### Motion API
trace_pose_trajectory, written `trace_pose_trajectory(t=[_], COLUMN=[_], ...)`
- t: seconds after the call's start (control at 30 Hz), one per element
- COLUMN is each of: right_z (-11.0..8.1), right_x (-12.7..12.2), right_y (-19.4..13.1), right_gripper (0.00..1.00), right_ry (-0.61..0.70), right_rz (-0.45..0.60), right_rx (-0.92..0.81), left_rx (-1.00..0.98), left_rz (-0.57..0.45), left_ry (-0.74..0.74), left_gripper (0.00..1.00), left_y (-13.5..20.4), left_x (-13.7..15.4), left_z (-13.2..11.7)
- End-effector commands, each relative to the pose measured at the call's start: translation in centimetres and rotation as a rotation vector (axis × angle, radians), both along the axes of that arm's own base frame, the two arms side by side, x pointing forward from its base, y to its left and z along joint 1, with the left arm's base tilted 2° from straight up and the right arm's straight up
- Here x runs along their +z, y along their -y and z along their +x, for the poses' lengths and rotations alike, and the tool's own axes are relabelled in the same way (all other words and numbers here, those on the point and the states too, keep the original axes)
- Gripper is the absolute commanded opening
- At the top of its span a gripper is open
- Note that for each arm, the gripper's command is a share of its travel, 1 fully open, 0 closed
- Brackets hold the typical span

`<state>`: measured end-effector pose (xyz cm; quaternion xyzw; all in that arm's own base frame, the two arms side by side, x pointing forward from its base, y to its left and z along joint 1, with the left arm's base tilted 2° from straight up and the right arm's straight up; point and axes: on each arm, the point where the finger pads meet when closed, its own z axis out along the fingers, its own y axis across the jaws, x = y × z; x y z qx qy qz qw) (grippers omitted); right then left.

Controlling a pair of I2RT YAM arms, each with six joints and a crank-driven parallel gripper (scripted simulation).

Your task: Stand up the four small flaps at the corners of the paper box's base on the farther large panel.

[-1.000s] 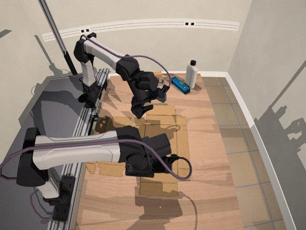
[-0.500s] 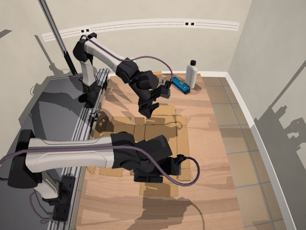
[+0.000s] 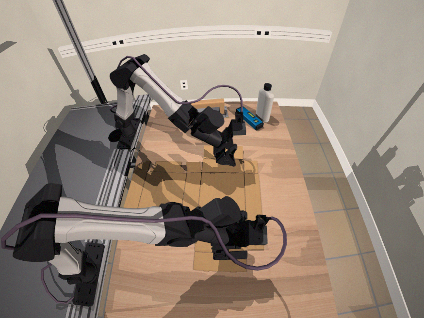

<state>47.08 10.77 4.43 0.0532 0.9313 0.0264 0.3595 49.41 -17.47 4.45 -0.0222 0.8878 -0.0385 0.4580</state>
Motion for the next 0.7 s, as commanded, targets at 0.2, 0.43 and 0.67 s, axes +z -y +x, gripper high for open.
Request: trace_pose_trajectory(t=[0.2, 0.43, 0.67], right_z=[6.3, 6.5, 6.8], right_x=[-1.2, -0.6, -0.1], right_y=[-0.2, 0.0, -0.1], right_gripper=[0.81, 0.81, 0.81], right_ry=[0.462, 0.465, 0.475], right_rz=[-0.031, -0.032, -0.028], right_rx=[-0.030, -0.036, -0.037], left_rx=[0.005, 0.002, 0.003], left_rz=[-0.041, -0.044, -0.046], left_ry=[0.295, 0.305, 0.304], left_gripper=[0.81, 0.81, 0.81], left_y=[0.5, 1.0, 1.0], left_x=[3.1, 3.7, 3.7], left_z=[7.4, 7.3, 7.2])
